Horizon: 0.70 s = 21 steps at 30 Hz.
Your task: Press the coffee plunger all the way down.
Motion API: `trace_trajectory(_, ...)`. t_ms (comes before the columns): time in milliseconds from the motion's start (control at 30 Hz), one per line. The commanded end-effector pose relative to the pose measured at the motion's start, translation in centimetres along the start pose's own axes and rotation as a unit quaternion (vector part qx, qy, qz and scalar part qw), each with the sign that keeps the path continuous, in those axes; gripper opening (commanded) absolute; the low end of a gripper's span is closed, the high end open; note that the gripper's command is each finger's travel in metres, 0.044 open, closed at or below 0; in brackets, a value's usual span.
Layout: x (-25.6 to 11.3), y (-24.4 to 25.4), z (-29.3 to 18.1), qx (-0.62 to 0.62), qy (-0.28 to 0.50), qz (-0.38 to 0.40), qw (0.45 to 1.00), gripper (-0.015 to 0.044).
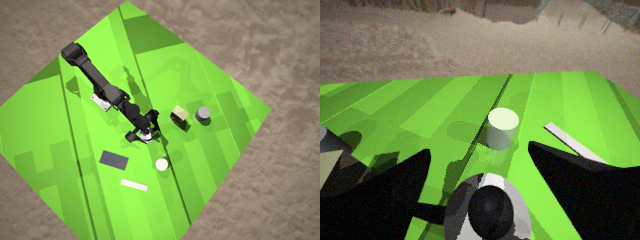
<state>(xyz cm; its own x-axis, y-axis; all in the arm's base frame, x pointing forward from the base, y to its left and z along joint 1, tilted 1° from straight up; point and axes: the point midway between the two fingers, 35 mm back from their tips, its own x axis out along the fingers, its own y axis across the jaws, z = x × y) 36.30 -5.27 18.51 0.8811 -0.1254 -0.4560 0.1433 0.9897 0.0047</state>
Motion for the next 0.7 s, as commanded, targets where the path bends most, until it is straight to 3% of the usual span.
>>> trace_trajectory(0,-0.2,0.0,0.2,0.000,0.000,0.000,1.000,0.0440)
trace_trajectory(267,-6.8,-0.2,5.2,0.001,0.009,-0.001,1.000,0.0440)
trace_trajectory(667,-7.0,-0.2,5.1,0.001,0.010,-0.001,1.000,0.0440)
